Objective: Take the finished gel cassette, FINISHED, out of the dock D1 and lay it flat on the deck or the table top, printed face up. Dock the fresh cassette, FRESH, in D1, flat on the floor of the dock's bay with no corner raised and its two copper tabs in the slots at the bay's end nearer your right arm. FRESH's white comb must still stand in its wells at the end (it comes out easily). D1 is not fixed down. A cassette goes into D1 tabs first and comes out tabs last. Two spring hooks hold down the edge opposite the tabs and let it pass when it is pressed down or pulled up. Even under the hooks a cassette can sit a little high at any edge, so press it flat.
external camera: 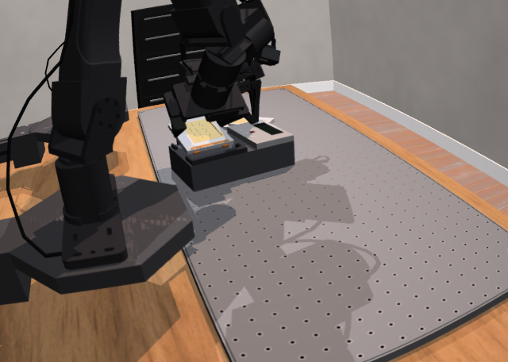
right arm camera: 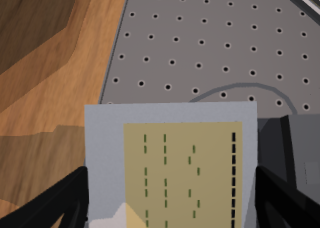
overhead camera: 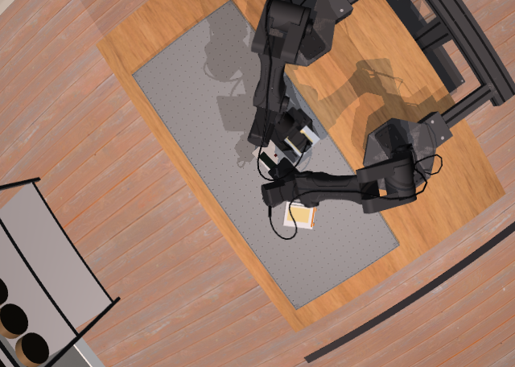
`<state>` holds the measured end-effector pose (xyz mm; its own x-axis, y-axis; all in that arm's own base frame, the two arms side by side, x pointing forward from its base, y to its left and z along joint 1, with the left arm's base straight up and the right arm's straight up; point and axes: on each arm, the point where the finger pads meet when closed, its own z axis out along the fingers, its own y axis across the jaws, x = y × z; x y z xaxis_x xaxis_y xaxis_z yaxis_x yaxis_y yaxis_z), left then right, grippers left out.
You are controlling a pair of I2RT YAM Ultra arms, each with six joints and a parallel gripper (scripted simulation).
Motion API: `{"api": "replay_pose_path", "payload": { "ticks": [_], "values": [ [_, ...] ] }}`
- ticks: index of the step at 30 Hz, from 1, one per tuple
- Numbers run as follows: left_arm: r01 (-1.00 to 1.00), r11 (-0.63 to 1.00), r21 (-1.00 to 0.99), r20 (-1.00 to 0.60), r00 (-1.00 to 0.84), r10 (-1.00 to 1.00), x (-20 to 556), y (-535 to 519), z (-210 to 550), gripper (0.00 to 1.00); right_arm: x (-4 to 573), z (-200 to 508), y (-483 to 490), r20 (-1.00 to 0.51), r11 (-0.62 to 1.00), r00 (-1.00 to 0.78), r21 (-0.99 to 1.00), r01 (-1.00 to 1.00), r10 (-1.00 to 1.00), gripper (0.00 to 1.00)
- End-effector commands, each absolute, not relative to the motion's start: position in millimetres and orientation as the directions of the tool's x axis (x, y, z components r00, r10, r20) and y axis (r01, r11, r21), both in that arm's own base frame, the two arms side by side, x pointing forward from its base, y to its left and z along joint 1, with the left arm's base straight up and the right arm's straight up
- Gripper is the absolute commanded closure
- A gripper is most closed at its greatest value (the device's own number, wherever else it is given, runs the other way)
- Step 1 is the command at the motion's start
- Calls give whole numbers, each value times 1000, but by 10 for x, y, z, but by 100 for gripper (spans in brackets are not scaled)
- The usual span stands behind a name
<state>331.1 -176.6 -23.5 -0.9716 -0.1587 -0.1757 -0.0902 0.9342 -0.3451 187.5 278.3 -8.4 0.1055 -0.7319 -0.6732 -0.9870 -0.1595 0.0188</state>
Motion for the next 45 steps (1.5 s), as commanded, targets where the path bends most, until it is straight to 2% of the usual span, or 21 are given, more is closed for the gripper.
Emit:
{"api": "replay_pose_path", "payload": {
  "ticks": [1,45],
  "values": [
    [-154,971,-184,-28,-986,-161,2828,-1441,-746,100,2040,155,2914,-704,-167,154,-51,-985,-693,100],
    [-154,971,-184,-28,-986,-161,2828,-1441,-746,100,2055,245,2888,-704,-153,137,-40,-987,-697,100]
  ]
}}
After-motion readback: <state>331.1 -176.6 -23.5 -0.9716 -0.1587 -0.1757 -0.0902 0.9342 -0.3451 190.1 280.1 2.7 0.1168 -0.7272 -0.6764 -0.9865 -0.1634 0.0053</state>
